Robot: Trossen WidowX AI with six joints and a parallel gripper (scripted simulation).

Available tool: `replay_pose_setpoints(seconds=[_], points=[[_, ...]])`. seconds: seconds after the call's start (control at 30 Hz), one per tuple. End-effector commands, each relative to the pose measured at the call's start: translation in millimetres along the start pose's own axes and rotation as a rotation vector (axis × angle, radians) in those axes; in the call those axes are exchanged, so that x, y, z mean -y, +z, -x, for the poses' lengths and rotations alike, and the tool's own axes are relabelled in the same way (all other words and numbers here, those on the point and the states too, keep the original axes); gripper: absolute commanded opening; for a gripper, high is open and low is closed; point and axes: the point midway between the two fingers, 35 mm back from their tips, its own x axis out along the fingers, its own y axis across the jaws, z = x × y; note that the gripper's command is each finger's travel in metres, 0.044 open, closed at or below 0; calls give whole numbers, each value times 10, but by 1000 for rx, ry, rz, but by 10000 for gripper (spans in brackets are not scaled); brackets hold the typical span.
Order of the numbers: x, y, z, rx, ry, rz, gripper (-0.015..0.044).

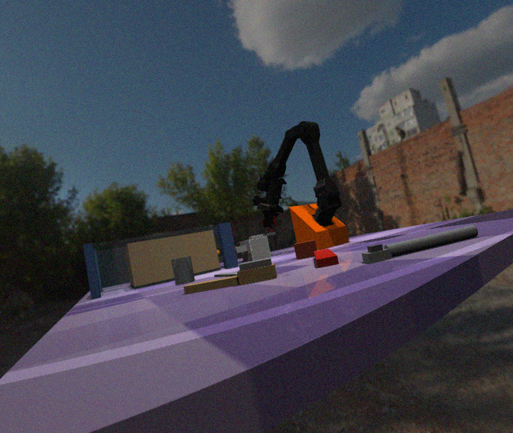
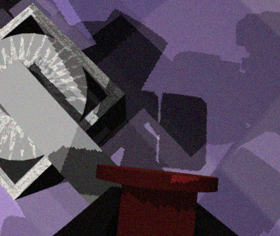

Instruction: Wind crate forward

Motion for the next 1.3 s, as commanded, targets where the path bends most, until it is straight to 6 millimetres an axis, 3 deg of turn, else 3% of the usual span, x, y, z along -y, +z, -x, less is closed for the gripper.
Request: replay_pose_setpoints(seconds=[0.0, 0.27, 1.27], points=[[64, 97, -46, 9, -11, 13, 0], [168, 343, -149, 11, -11, 14, 0], [160, 772, -332, 15, -11, 16, 0]])
